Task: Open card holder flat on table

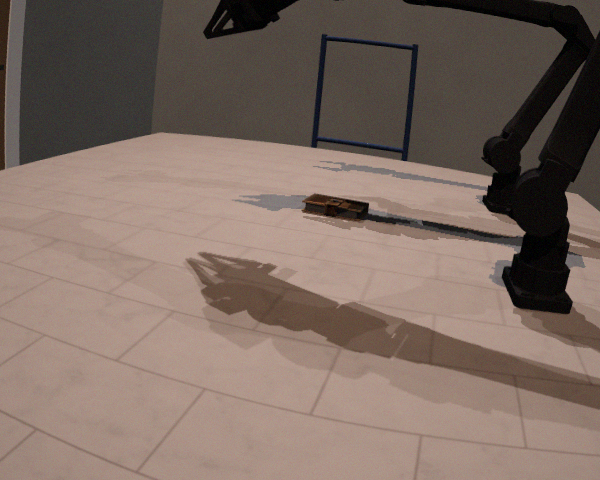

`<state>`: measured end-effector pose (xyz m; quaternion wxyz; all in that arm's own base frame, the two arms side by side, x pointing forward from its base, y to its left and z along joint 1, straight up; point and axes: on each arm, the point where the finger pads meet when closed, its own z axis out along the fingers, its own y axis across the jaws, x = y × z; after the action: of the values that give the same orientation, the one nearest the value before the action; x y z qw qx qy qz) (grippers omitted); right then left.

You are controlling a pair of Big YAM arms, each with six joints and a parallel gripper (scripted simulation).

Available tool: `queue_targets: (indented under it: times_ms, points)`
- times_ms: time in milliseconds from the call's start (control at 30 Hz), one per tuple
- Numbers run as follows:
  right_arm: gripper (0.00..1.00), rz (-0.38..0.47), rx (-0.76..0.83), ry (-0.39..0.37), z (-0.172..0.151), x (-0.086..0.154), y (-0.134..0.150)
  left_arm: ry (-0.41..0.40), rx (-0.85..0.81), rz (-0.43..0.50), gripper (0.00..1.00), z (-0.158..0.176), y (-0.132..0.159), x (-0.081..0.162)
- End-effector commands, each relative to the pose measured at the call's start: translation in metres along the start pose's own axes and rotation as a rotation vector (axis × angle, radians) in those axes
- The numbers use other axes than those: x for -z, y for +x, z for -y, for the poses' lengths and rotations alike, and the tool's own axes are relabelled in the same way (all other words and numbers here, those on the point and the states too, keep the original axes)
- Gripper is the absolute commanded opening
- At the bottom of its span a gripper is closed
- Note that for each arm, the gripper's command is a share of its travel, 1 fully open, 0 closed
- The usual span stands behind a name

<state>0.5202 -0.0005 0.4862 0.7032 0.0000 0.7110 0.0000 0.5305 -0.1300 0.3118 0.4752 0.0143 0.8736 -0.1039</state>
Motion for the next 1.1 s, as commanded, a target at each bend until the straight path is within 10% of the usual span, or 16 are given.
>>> queue_targets:
  times_ms: [0, 633, 1067]
  points:
    - [1.0, 0.046, 0.0, 0.0, 0.0, 0.002, -0.026, 0.034, 0.04, -0.082, 0.34, 0.036, 0.003, -0.015]
    - [1.0, 0.046, 0.0, 0.0, 0.0, 0.002, -0.026, -0.078, -0.007, -0.796, 0.34, 0.132, 0.243, -0.021]
    - [1.0, 0.046, 0.0, 0.0, 0.0, 0.002, -0.026, -0.162, -0.093, -0.97, 0.34, 0.143, 0.302, 0.003]
